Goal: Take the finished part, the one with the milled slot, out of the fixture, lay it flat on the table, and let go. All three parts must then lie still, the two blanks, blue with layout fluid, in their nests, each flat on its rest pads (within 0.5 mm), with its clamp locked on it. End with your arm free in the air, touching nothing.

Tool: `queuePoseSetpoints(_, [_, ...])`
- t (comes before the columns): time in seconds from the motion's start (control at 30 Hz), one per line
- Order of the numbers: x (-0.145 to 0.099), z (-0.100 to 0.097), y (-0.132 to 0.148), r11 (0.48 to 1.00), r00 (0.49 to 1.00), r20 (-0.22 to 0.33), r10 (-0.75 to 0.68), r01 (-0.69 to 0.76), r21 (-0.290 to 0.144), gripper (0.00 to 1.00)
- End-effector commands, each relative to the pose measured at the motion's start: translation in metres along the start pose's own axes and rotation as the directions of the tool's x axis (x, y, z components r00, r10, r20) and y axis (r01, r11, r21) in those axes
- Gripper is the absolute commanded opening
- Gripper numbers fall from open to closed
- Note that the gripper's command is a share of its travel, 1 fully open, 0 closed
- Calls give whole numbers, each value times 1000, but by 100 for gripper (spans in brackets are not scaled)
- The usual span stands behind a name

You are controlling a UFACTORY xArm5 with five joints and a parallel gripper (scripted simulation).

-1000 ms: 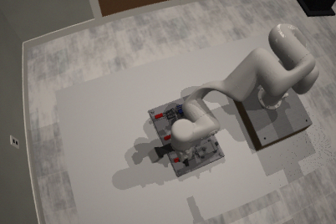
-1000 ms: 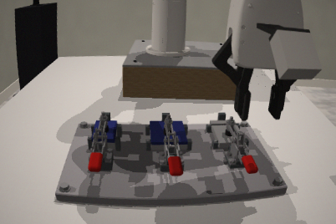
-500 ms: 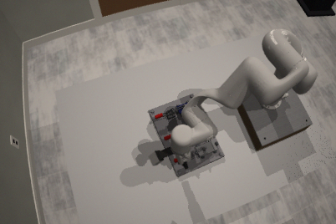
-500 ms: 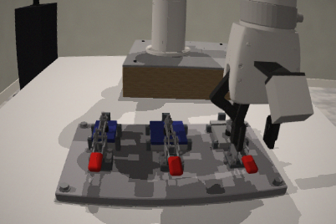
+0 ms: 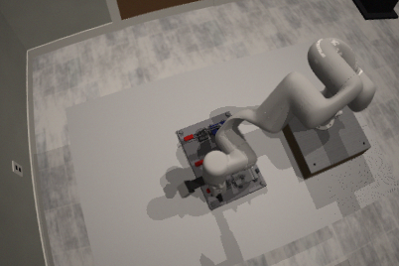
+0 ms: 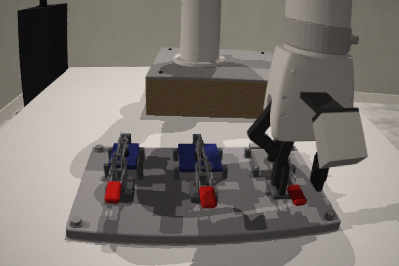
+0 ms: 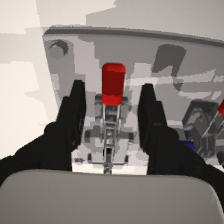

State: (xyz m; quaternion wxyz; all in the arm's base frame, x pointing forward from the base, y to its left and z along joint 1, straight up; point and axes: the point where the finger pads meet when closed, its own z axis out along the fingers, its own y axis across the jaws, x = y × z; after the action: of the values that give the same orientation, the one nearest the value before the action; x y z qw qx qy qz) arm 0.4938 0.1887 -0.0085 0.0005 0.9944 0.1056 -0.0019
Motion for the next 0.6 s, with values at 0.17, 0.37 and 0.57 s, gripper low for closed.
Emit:
queuePoseSetpoints(0.17, [1,-1,0,1000,1000,-3,0,0,1,47])
queuePoseSetpoints(0.37, [1,0,0,1000,1000,-3,0,0,1,47])
queuePoseSetpoints(0.57, [2,6,0,1000,1000,-3,0,0,1,47])
